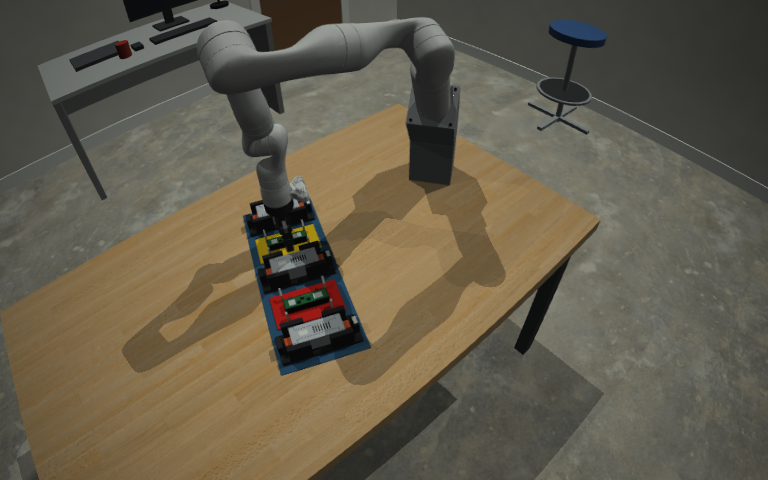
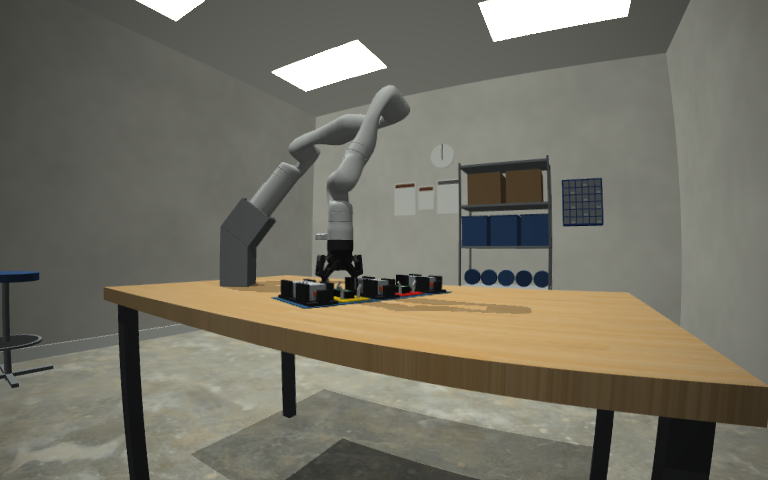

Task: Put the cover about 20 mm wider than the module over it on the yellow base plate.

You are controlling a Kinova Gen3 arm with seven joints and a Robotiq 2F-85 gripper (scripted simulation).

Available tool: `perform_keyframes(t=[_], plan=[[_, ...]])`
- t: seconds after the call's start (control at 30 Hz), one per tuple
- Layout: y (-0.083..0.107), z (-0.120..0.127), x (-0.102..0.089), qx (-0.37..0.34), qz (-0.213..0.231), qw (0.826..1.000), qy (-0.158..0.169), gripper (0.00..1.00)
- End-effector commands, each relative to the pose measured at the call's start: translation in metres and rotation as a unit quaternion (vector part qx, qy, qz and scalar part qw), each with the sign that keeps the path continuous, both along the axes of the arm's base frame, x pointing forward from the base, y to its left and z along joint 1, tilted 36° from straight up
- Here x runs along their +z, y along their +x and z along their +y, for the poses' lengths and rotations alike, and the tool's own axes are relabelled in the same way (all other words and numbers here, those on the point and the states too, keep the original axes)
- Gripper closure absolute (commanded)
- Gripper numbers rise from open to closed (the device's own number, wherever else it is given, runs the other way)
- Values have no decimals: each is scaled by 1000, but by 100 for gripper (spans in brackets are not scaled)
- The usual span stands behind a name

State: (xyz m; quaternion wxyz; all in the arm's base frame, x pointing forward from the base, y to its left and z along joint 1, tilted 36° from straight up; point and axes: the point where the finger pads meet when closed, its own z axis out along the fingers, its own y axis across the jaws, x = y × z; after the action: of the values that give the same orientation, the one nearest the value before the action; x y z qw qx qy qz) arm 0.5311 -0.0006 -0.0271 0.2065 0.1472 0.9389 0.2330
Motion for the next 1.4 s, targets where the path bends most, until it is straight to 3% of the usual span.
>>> perform_keyframes(t=[0.0, 0.1, 0.13, 1.23, 1.27, 1.37], plan=[[2, -2, 0, 2, -3, 1000, -4, 0], [2, -2, 0, 2, -3, 1000, -4, 0], [0, -1, 0, 0, 0, 1000, 0, 45], [0, -1, 0, 0, 0, 1000, 0, 45], [0, -1, 0, 0, 0, 1000, 0, 100], [0, -1, 0, 0, 0, 1000, 0, 100]])
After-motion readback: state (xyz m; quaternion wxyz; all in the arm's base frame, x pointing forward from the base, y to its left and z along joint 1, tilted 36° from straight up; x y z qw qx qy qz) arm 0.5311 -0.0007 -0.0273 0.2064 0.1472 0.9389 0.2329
